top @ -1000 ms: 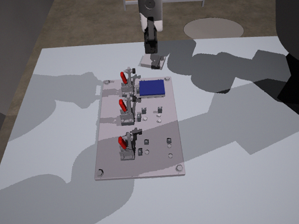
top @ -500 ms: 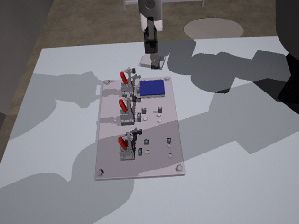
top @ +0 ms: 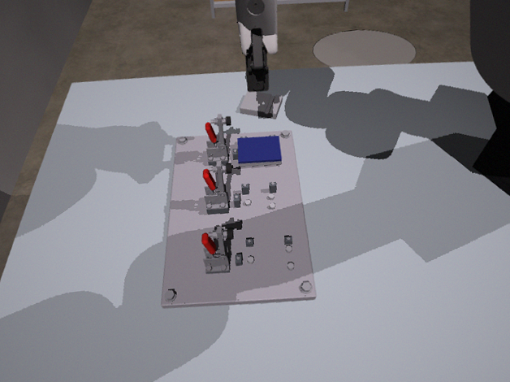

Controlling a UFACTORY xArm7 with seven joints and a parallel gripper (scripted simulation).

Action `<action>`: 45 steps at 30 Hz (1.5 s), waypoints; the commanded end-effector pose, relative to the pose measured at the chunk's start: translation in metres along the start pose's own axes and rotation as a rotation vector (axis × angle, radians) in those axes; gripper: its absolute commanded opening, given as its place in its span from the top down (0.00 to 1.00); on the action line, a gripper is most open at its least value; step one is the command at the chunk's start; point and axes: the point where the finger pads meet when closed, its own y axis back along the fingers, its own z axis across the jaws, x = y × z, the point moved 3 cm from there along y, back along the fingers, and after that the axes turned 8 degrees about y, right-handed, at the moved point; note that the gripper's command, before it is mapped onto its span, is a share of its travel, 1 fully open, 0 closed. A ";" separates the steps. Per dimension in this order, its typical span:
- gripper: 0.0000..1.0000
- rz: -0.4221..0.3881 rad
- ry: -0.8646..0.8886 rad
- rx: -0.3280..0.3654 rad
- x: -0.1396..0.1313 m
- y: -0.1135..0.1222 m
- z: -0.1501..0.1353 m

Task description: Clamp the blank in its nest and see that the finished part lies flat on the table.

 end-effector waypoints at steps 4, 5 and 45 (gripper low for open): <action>0.53 0.002 0.000 -0.003 0.000 0.001 0.001; 0.53 0.002 0.000 -0.003 0.000 0.001 0.001; 0.53 0.002 0.000 -0.003 0.001 -0.056 0.001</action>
